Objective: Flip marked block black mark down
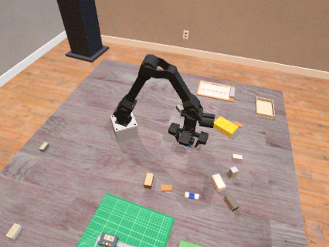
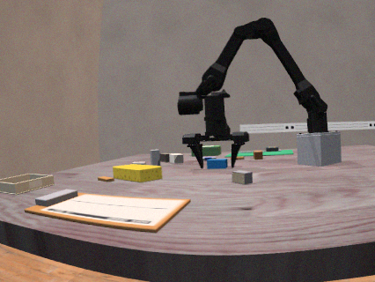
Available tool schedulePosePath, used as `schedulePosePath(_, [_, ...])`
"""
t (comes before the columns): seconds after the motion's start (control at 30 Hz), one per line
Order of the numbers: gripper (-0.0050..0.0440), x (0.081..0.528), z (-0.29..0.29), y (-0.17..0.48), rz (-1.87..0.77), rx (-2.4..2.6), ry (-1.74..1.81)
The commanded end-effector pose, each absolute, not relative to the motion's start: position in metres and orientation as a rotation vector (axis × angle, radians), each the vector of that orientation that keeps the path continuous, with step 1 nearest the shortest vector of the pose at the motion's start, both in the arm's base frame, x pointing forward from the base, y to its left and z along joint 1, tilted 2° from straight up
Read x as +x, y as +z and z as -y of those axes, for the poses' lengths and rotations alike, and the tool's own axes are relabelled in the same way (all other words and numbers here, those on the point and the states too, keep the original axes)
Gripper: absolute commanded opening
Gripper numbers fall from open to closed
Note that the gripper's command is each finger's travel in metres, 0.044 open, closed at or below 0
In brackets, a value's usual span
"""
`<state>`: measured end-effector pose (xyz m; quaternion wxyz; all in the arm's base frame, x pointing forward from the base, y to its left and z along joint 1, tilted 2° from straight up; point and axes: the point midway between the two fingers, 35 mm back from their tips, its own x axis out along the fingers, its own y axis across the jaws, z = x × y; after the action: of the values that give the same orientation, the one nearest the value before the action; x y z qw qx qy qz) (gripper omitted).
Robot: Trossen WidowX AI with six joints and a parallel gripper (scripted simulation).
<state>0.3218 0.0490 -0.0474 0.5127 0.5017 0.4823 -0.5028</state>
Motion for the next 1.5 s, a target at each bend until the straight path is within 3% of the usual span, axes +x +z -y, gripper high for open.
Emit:
schedulePosePath(0.0, [0.0440, 0.3248, -0.0495, -0.0423, -1.155, 1.221, -1.193])
schedulePosePath(1.07, [0.0440, 0.3248, -0.0495, -0.0423, -1.155, 1.221, -1.193])
schedulePosePath(1.1, [-0.0050, 0.3248, -0.0495, -0.0423, -1.155, 1.221, -1.193])
schedulePosePath(1.47, [-0.0050, 0.3247, -0.0495, -0.0423, -1.155, 1.220, -1.194])
